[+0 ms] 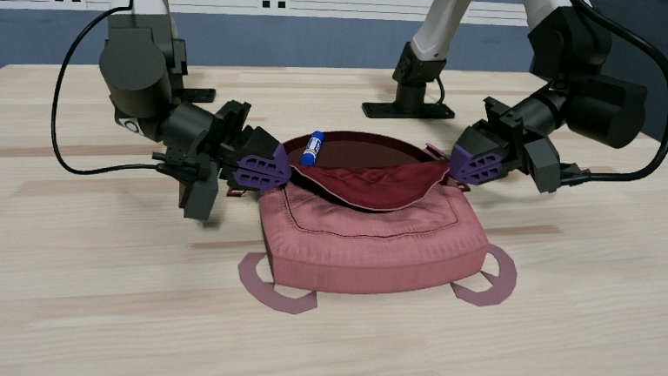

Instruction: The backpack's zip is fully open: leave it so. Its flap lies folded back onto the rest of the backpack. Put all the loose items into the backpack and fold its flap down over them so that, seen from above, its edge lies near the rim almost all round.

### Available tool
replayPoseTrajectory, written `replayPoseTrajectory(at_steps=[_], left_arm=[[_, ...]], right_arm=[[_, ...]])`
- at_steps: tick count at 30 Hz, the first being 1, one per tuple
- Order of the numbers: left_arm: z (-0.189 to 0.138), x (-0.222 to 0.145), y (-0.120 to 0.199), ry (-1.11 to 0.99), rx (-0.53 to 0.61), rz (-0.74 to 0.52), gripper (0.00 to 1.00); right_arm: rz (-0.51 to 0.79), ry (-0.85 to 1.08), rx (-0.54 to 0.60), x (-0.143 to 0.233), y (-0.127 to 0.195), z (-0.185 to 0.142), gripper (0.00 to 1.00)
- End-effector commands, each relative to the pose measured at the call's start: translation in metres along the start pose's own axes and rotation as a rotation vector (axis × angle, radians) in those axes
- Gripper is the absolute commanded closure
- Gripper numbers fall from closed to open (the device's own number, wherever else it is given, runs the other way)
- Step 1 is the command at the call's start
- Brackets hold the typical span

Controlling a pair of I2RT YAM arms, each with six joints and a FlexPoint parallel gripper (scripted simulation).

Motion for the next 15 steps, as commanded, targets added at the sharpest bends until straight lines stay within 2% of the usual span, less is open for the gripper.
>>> replayPoseTrajectory(at_steps=[1,15], left_arm=[[-0.001,-0.013,-0.002,-0.045,-0.022,-0.001,1.0],[0.0,-0.008,-0.017,-0.028,-0.011,-0.004,1.0]], right_arm=[[-0.001,0.006,-0.002,0.001,-0.013,0.004,1.0],[-0.002,0.002,0.001,0.0,-0.025,0.003,1.0]])
Point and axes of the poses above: on each arm, the point where the finger pads meet when closed, its own y axis back along the fingers, its own x axis across the jaws, z = x × y, the point moved 1 cm from there along y, back along the fingers, and after that the axes turned 10 degrees about y, right-handed, at the moved point
